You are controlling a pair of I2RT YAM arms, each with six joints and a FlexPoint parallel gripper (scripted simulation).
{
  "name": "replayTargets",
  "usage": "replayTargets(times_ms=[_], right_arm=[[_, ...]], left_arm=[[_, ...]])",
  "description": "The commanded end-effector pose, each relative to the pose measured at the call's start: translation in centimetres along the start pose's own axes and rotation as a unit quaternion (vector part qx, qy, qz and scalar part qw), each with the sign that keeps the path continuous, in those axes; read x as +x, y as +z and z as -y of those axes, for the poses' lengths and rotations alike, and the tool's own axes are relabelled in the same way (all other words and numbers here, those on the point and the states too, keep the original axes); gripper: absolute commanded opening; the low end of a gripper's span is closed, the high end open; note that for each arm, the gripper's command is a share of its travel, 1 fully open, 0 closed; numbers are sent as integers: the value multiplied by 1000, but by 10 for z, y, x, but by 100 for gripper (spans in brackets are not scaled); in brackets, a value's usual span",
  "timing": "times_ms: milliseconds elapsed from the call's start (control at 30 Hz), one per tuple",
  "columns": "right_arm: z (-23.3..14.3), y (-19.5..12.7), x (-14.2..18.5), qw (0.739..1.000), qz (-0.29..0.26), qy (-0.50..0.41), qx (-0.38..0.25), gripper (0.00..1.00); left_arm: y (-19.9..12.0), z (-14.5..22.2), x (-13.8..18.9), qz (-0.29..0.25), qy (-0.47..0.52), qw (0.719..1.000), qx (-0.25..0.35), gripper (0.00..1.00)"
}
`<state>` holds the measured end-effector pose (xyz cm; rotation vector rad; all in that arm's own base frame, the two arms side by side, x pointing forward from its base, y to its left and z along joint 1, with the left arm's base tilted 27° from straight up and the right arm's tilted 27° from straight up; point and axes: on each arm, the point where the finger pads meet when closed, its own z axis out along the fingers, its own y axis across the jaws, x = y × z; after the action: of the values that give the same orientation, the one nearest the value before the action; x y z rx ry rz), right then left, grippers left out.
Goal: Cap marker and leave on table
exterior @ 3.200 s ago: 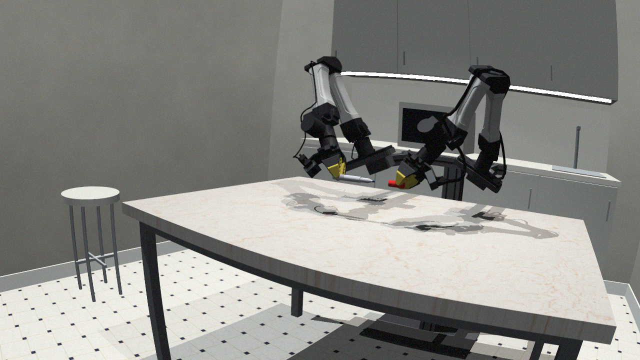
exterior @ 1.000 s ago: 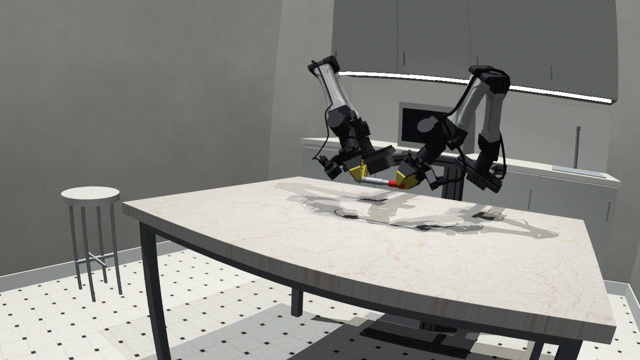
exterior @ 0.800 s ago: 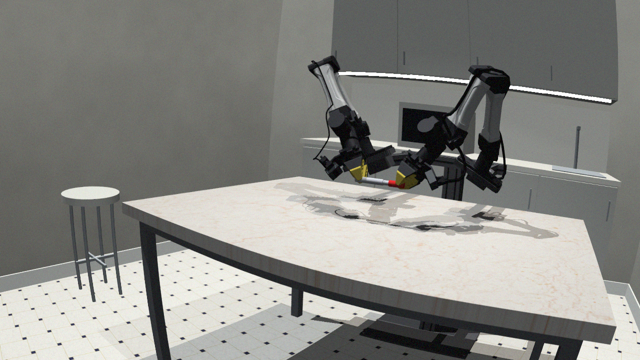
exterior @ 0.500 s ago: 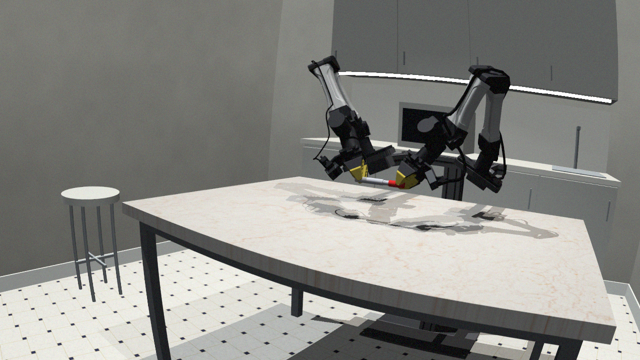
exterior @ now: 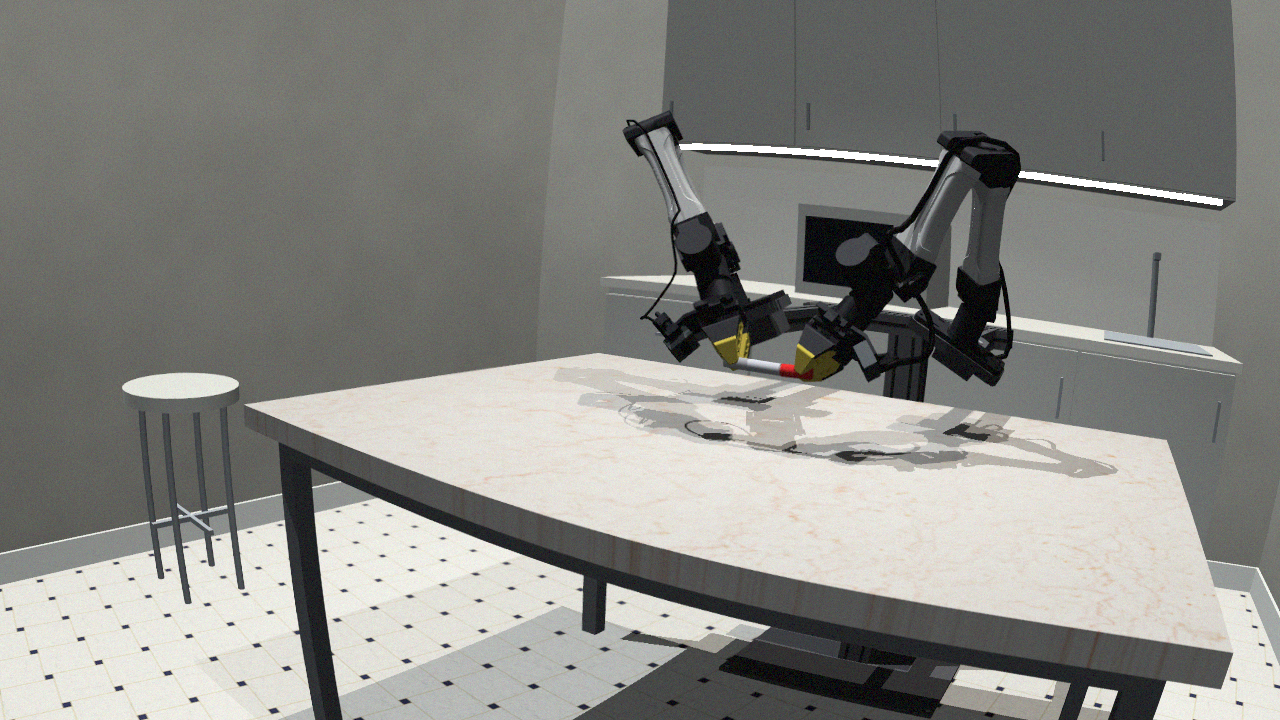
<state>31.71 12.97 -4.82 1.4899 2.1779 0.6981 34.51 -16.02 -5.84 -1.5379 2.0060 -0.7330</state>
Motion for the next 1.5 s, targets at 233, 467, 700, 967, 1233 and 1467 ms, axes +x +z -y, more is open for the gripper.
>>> replayTargets(times_ms=[233, 467, 700, 967, 1233, 1467], right_arm=[[-1, -2, 3, 1000, -8, -2, -2, 6], [2, -1, 0, 1000, -1, 1, 2, 6], [2, -1, 0, 1000, -1, 1, 2, 6], [10, 17, -8, 995, -10, 49, 81, 6], [33, 43, -29, 955, -21, 155, 252, 6], [33, 44, -29, 954, -21, 156, 255, 6]], left_arm=[[-3, 9, 24, -59, -2, 998, 13, 7], [-2, 5, 5, -11, 4, 1000, 8, 7], [-1, 5, 5, -11, 4, 1000, 7, 41], [-31, -3, 4, -7, 4, 1000, 0, 65], [-52, 6, 6, -12, 1, 1000, 8, 65], [-50, 9, 3, -10, -1, 1000, 11, 65]])
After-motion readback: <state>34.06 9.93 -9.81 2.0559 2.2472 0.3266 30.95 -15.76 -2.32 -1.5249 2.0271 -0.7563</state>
